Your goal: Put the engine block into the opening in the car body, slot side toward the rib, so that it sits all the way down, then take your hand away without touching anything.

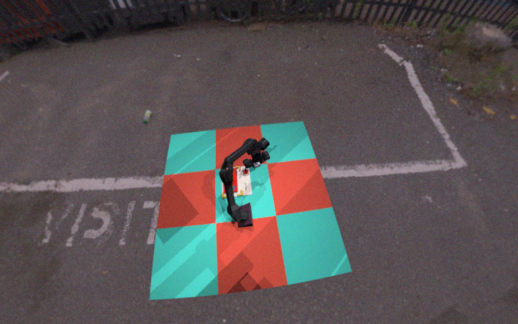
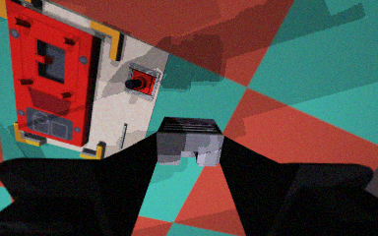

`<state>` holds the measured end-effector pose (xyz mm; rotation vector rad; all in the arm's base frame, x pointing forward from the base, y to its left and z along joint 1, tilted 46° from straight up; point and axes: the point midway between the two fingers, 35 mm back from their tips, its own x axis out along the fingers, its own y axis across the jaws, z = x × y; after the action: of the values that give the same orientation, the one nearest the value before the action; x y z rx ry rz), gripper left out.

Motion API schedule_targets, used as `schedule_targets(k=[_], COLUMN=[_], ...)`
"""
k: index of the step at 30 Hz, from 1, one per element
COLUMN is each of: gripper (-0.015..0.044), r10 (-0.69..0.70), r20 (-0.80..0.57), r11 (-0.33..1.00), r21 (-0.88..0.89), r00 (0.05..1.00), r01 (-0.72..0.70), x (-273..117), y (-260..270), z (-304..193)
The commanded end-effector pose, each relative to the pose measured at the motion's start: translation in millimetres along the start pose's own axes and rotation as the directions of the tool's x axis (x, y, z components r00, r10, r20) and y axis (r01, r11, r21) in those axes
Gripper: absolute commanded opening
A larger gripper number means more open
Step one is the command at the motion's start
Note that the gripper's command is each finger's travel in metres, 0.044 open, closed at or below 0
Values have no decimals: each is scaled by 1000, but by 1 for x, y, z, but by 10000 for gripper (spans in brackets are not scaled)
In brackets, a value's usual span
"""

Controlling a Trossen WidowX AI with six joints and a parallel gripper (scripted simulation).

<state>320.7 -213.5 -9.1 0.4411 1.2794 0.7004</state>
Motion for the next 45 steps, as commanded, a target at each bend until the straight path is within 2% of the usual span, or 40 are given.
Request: schedule_targets(k=[1,10,20,33,45], gripper=[0,0,0,0,0], r10=[-1,-1,-1,-1,-1], r20=[2,2,2,2,2], r11=[991,902,702,322,-88], r21=[134,431,712,947,996], r00=[1000,1000,1000,1000,1000], r01=[1,0,-1,-2,-3], x=[1,2,3,5,7], y=[0,0,0,0,0], z=[1,1,1,1,1])
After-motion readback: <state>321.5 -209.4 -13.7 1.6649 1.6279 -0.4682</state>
